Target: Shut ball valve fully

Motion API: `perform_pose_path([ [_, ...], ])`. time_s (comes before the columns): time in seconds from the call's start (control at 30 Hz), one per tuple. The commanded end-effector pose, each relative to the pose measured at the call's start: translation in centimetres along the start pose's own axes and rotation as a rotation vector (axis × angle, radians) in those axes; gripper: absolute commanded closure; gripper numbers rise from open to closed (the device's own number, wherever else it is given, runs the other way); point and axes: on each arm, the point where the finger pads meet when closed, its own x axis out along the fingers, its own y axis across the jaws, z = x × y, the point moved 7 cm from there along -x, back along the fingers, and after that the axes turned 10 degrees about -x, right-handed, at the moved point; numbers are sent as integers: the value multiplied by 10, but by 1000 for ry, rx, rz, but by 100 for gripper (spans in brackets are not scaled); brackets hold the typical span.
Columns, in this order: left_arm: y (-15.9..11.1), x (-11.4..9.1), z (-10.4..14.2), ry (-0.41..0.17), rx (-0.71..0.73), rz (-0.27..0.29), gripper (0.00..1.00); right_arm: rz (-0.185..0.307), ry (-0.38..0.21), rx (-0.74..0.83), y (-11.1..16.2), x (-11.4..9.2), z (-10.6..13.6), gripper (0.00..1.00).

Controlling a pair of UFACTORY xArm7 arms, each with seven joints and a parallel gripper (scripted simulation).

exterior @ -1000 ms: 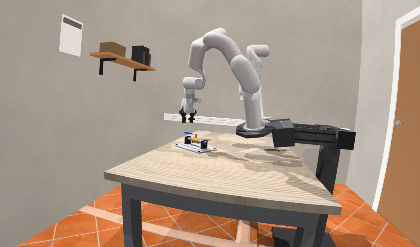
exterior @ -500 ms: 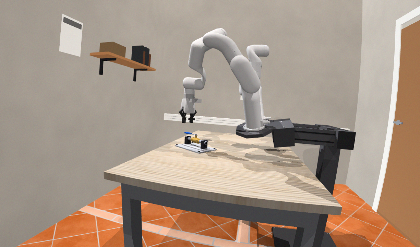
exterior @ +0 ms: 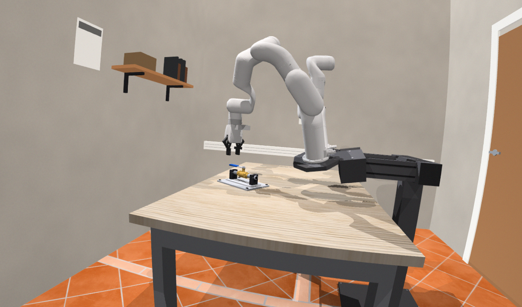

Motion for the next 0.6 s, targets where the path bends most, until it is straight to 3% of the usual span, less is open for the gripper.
perform_pose_path([
  [0.0,-1,7,1,-4,0,0,31,0,4,1,0,-1,-1,0],
  [0.57,-1,33,1,-4,0,0,31,0,4,1,0,-1,-1,0],
])
